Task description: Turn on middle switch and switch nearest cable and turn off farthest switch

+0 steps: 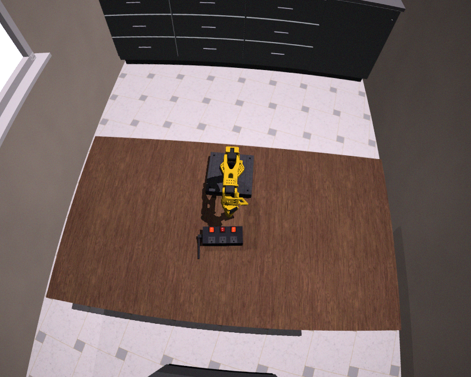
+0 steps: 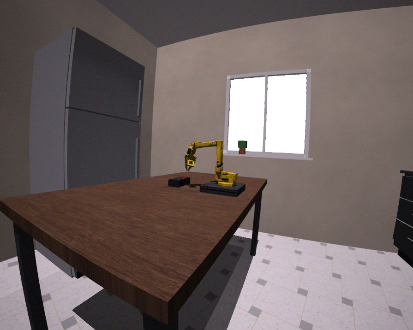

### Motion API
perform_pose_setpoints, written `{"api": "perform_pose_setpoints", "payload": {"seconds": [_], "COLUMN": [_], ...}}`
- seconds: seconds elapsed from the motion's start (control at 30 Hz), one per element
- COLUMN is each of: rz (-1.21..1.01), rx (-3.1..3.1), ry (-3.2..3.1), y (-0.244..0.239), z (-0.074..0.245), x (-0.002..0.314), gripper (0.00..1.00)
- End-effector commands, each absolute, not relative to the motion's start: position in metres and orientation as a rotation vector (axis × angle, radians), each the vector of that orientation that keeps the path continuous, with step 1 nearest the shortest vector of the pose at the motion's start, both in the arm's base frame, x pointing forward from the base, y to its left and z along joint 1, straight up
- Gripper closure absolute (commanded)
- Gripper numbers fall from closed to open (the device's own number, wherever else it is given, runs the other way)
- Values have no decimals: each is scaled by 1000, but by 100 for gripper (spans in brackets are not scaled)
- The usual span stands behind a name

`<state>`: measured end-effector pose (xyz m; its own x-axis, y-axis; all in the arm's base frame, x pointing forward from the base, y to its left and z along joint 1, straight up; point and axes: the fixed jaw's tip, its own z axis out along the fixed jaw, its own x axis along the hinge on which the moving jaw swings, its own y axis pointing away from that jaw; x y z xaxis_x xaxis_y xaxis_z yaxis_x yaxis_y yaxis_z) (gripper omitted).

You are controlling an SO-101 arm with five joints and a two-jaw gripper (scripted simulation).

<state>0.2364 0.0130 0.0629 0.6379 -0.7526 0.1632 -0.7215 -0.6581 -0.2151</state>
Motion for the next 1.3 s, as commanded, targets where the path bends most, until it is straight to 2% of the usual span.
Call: {"api": "perform_pose_setpoints", "payload": {"seconds": [0.0,0.6,1.27], "rz": [-345,-254,-127], "rx": [-2846,-3114,-2968], "ry": [1004,-41,-1070], "y": [15,19,24], "z": [61,53,45], "x": [232,222,212], "gripper": [100,100,100]}}
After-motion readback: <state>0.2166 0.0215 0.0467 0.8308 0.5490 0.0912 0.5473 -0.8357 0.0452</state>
